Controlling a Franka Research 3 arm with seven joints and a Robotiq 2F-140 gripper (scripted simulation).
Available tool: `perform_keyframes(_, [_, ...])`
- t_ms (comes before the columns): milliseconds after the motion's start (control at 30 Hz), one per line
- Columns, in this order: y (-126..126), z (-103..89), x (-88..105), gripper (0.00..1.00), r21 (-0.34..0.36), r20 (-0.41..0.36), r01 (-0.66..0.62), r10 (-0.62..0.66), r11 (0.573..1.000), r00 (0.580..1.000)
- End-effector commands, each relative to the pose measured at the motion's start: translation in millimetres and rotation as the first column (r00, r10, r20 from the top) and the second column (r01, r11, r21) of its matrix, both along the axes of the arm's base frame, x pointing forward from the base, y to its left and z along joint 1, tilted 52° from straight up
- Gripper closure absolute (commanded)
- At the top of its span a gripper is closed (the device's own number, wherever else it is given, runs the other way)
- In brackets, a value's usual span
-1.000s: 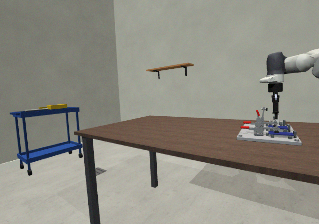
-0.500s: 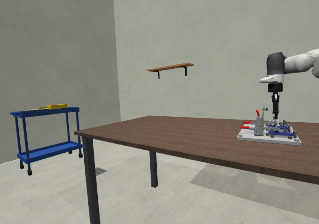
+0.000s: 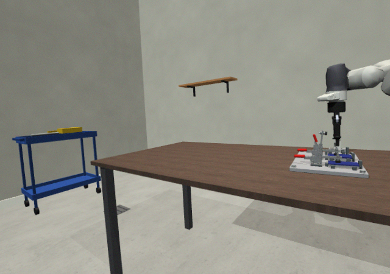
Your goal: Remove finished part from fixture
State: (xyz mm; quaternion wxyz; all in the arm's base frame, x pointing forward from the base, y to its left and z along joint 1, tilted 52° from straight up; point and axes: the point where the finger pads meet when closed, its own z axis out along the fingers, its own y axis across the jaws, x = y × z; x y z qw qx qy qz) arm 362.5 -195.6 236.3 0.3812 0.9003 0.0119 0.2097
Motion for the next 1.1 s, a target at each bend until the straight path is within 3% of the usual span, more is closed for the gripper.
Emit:
perform_keyframes(0, [-12.3,-18.2,7.0,1.0,0.002,0.004,-0.005,0.005,1.0,1.0])
perform_keyframes(1067, [-15.0,-21.7,8.1,1.0,0.002,0.004,-0.005,0.005,1.0,1.0])
